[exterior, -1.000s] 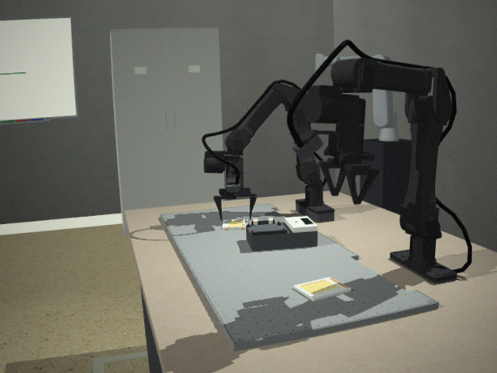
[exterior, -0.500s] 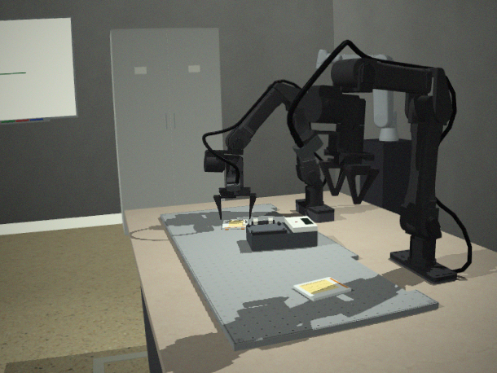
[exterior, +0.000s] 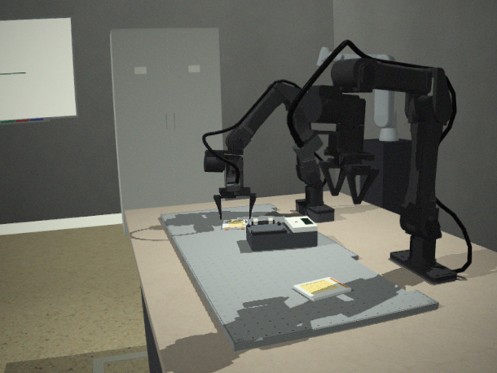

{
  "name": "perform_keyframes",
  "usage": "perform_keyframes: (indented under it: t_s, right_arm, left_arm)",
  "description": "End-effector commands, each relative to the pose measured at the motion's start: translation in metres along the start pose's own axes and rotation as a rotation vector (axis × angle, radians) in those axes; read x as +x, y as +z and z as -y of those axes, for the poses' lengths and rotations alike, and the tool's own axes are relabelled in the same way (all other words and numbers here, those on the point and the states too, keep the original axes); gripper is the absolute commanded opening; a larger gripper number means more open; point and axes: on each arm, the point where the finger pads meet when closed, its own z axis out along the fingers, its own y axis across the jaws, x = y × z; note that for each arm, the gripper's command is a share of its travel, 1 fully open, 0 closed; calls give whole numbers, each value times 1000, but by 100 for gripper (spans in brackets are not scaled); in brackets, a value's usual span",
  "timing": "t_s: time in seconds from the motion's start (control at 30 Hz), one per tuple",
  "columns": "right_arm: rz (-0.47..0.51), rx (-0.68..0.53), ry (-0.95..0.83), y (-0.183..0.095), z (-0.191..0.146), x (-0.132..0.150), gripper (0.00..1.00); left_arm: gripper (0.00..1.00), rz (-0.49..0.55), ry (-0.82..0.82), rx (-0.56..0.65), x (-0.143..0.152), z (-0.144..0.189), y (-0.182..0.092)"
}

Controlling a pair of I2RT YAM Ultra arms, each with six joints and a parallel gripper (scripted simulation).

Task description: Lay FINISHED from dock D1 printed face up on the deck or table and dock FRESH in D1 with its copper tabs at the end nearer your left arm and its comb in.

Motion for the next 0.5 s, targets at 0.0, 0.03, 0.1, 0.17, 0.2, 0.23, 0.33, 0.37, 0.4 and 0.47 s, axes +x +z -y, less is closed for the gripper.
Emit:
perform_keyframes:
  t_s: [0.0,0.03,0.1,0.17,0.2,0.23,0.33,0.37,0.4,0.47]
  right_arm:
    - [12,6,-2,-5,-1,-3,98]
    - [12,6,-2,-5,-1,-3,98]
    - [9,-3,6,-4,0,-1,98]
    - [9,-3,6,-4,0,-1,98]
    - [9,-3,6,-4,0,-1,98]
    - [9,-3,6,-4,0,-1,98]
    - [9,-3,6,-4,0,-1,98]
    - [9,-3,6,-4,0,-1,98]
    - [9,-3,6,-4,0,-1,98]
    - [9,-3,6,-4,0,-1,98]
  left_arm:
    - [100,-17,-5,1,-2,-4,-15]
    - [100,-17,-5,1,-2,-4,-15]
    - [100,-17,-5,1,-2,-4,-15]
    - [100,-17,-5,1,-2,-4,-15]
    - [100,-17,-5,1,-2,-4,-15]
    - [100,-17,-5,1,-2,-4,-15]
    - [100,-17,-5,1,-2,-4,-15]
    - [100,-17,-5,1,-2,-4,-15]
    - [100,-17,-5,1,-2,-4,-15]
    - [100,-17,-5,1,-2,-4,-15]
